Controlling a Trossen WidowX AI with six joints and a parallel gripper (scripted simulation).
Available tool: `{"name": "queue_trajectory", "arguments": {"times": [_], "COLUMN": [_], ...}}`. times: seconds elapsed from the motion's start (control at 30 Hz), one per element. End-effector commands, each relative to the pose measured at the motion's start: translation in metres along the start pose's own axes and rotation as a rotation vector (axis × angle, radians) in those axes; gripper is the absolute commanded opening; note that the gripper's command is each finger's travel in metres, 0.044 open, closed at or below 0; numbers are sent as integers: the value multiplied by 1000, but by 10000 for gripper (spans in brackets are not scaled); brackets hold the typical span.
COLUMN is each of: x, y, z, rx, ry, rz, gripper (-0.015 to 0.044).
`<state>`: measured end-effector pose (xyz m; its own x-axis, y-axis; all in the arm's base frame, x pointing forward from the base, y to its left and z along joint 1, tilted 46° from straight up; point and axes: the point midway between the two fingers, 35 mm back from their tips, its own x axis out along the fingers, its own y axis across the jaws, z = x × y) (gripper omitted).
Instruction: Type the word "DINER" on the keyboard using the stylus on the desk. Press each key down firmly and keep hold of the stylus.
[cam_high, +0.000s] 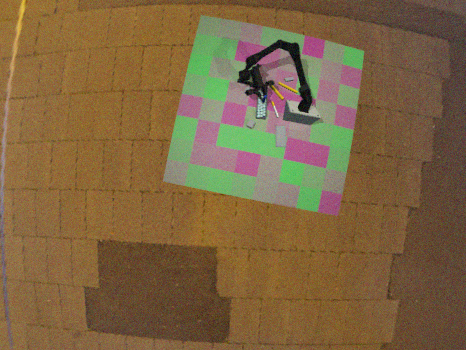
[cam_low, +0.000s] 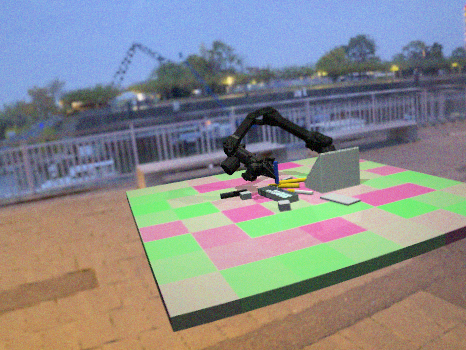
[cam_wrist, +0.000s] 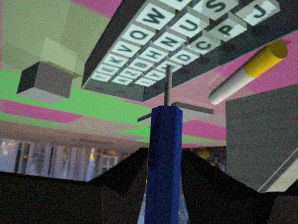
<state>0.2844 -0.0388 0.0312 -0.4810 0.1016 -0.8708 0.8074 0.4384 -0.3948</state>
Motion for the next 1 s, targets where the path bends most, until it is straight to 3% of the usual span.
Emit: {"name": "queue_trajectory", "arguments": {"times": [0.0, 0.97], "x": [3, 9], "y": [0, 0], "z": [1, 11], "rx": [-4, -4], "ry": [-1, -1], "rz": [-7, -8], "gripper": [81, 81]}}
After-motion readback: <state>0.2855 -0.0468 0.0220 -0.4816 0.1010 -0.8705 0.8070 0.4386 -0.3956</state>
